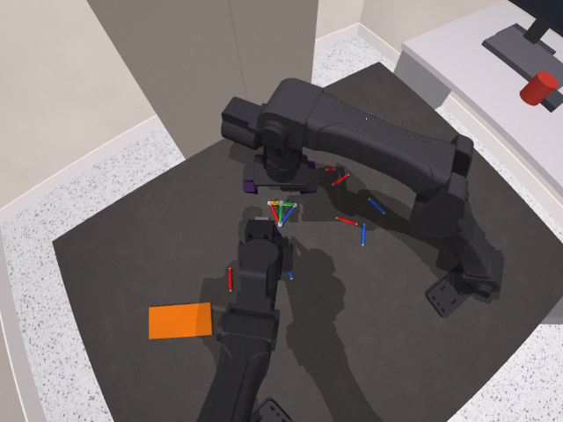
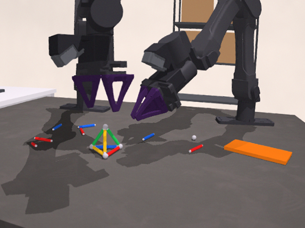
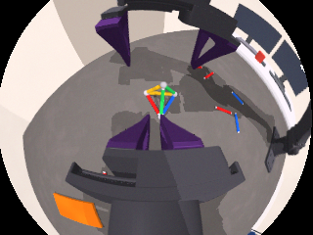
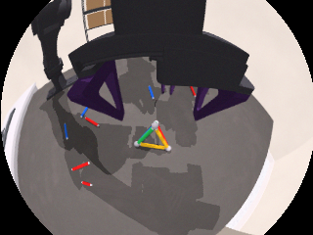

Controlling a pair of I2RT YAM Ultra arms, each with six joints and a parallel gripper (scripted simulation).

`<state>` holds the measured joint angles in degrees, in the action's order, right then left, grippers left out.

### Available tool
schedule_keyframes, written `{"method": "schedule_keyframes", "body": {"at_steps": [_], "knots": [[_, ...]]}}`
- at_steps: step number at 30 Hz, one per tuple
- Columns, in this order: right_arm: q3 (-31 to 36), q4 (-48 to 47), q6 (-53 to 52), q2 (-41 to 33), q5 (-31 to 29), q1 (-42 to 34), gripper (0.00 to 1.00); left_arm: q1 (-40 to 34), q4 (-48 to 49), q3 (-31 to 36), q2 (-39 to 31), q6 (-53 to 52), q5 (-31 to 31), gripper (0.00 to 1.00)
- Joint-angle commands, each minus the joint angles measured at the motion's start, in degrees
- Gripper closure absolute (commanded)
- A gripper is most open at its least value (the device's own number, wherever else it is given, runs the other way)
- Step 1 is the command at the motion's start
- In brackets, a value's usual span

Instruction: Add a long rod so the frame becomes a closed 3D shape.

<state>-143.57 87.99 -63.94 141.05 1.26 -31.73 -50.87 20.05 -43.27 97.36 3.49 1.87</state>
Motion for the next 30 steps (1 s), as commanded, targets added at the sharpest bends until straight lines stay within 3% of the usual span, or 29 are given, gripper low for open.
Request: {"method": "schedule_keyframes", "body": {"at_steps": [1,6,8,10,15,23,25,30], "knots": [[0.2,-3.8,3.7,-1.9,-1.7,-0.6,0.0,2.3,-4.0,2.3,-6.5,-1.0,3.8,0.86],[3.1,-9.9,12.7,-5.4,-4.7,-1.9,0.0,8.6,-10.5,5.7,-18.9,-2.5,6.8,0.86],[3.1,-9.9,12.7,-5.4,-4.7,-1.9,0.0,8.6,-10.5,5.7,-18.9,-2.5,6.8,0.86],[5.7,-14.3,16.8,-8.7,-5.7,-2.5,0.0,12.2,-13.5,4.6,-26.1,-3.5,6.4,0.86],[9.2,-21.1,23.8,-14.3,-6.8,-3.2,0.0,19.4,-17.3,2.5,-35.0,-4.6,5.2,0.86],[23.0,-32.6,32.5,-21.8,-6.0,-3.9,0.0,29.0,-19.8,-2.1,-39.9,-5.2,2.8,0.86],[23.0,-32.6,32.5,-21.8,-6.0,-3.9,0.0,29.0,-19.8,-2.1,-39.9,-5.2,2.8,0.86],[38.0,-40.4,39.0,-26.1,-5.3,-4.2,0.0,34.6,-20.4,-5.3,-40.9,-4.8,1.4,0.86]]}}
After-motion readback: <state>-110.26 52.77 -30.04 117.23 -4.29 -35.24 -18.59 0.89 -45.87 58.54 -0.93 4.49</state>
